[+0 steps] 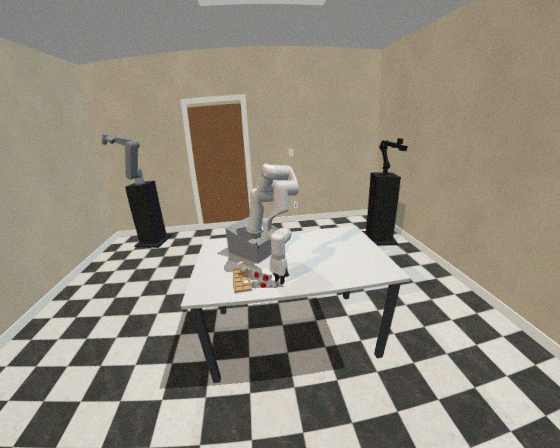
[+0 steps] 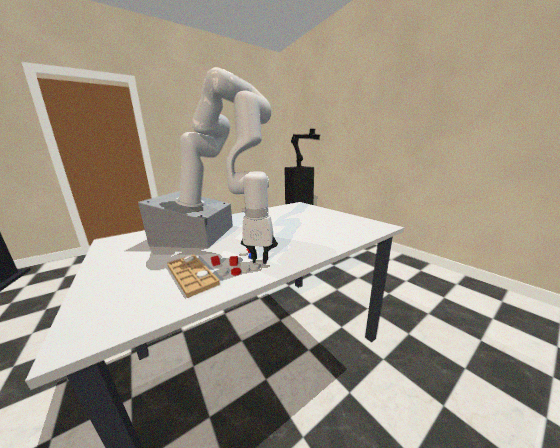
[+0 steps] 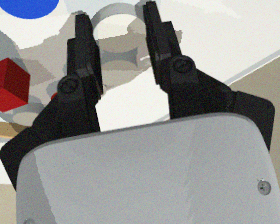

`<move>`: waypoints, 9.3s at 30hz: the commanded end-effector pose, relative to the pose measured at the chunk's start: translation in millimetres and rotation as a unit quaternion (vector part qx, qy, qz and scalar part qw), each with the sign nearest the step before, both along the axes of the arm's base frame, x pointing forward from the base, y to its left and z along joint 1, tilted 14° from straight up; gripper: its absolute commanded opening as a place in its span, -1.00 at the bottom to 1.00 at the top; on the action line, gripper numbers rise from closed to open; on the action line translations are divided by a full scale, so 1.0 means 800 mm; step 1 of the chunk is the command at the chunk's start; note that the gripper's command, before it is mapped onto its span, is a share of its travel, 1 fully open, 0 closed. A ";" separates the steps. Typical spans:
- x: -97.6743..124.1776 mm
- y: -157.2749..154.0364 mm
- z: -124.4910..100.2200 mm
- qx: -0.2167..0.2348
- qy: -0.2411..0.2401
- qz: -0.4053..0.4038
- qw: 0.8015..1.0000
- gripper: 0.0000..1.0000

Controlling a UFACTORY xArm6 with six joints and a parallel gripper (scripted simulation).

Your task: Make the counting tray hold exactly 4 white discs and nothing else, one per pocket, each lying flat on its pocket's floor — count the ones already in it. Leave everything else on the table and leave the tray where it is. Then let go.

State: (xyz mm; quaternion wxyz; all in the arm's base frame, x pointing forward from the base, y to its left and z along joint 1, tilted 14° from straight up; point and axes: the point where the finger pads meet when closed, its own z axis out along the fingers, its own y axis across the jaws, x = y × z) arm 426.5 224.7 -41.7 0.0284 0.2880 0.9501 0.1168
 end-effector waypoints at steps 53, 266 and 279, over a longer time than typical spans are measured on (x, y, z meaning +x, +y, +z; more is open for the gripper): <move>-0.001 -0.047 0.119 0.000 -0.002 0.000 1.000 -1.00; 0.022 -0.163 -0.031 0.062 0.101 -0.486 0.866 -1.00; 0.022 -0.163 -0.031 0.062 0.101 -0.486 0.866 -1.00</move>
